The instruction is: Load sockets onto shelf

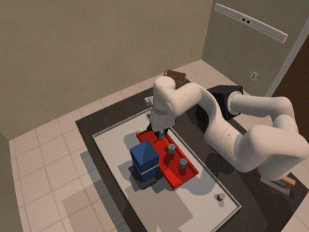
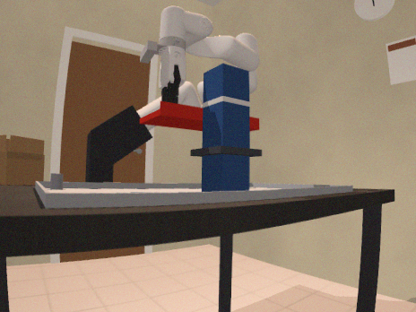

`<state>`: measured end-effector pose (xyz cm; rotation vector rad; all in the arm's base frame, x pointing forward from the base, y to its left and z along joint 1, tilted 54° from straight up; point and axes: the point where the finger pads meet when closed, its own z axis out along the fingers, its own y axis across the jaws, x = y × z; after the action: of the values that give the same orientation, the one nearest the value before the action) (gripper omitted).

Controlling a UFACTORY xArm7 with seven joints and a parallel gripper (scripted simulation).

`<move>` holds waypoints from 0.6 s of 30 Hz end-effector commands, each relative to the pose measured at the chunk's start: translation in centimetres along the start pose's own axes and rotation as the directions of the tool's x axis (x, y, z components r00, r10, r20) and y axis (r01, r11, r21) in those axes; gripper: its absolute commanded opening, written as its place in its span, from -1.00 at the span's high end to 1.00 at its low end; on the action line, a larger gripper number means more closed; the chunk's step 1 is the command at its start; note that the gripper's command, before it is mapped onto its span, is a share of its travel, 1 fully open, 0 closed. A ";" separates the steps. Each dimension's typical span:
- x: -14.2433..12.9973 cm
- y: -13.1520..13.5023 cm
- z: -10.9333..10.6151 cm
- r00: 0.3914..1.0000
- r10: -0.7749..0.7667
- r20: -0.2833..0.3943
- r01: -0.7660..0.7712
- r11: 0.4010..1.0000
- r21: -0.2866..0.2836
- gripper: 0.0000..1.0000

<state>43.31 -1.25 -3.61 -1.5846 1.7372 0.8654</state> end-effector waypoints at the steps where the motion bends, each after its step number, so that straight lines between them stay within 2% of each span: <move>1: 0.1 -0.1 -0.1 1.000 0.000 -0.003 0.000 1.000 0.004 1.00; 18: 0.1 -0.1 0.2 1.000 0.000 -0.003 0.000 1.000 0.004 1.00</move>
<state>43.32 -0.90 -3.87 -1.5845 1.7372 0.8653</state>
